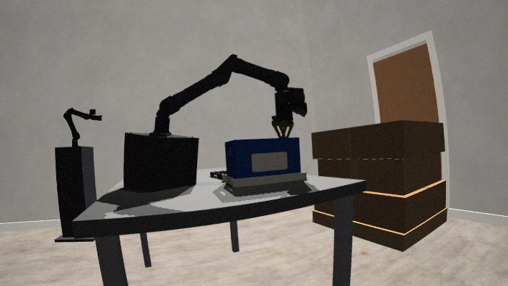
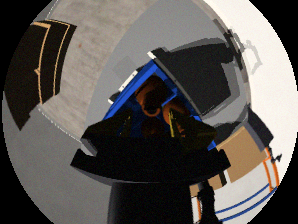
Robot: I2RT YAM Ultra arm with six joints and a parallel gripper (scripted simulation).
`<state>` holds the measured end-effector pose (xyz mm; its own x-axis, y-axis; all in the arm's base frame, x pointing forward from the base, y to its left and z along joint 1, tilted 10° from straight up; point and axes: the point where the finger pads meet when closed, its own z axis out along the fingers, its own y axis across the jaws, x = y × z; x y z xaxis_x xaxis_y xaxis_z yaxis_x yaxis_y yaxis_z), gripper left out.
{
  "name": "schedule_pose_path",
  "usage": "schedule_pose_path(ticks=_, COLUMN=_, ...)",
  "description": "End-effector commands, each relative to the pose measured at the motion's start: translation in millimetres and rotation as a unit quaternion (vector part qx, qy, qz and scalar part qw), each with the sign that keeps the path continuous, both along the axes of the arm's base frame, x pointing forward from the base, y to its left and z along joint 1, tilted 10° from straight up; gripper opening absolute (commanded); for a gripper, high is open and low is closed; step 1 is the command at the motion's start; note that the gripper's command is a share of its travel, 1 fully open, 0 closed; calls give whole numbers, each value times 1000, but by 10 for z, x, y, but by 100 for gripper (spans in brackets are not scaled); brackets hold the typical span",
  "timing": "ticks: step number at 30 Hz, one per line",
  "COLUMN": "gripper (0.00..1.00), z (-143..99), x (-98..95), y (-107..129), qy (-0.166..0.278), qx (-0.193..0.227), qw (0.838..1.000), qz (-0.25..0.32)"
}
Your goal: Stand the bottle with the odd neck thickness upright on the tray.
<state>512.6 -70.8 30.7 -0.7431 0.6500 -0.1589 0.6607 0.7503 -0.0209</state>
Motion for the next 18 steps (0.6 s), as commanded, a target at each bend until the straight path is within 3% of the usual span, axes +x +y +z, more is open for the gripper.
schedule_pose_path(ticks=1, gripper=61, z=-11, x=24, y=-39, qy=-9, qx=-1, qw=1000, qz=0)
schedule_pose_path(ticks=18, gripper=61, z=-123, x=48, y=-43, qy=-11, qx=-1, qw=1000, qz=1)
